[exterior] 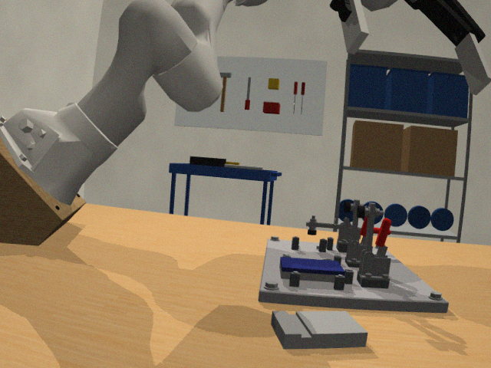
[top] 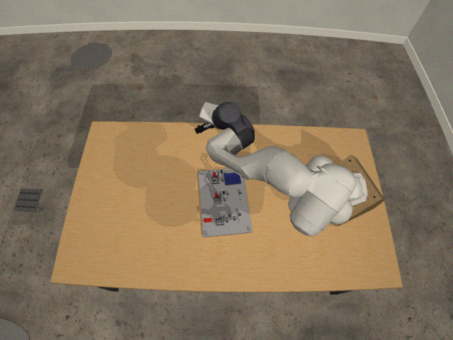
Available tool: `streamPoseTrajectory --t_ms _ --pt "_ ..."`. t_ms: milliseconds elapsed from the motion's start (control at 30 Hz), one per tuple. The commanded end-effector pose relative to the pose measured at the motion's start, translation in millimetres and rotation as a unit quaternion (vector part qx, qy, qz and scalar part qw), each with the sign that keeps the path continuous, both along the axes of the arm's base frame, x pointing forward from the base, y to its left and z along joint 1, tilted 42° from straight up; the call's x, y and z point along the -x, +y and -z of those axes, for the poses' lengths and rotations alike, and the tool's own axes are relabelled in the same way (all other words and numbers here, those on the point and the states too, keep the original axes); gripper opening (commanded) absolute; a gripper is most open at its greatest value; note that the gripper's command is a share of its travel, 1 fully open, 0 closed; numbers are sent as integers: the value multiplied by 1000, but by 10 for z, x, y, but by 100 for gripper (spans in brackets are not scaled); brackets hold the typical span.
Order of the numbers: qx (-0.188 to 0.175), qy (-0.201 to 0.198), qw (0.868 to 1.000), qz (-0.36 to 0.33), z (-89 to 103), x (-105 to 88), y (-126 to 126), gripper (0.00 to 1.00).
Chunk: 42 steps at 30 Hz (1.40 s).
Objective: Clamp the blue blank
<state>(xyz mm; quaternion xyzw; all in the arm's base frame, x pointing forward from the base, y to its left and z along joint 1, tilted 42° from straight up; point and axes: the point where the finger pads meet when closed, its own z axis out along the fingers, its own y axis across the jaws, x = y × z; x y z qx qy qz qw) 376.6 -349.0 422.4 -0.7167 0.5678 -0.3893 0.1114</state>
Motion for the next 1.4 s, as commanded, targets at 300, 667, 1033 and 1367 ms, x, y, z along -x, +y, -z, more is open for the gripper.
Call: streamPoseTrajectory --t_ms 300,667,1033,1367 --pt "0 0 1000 0 -1 0 -1 100" --pt "-39 -6 999 23 54 30 56 100" --pt "-110 -14 992 66 150 82 170 100" --pt "-160 -19 982 97 212 117 255 100"
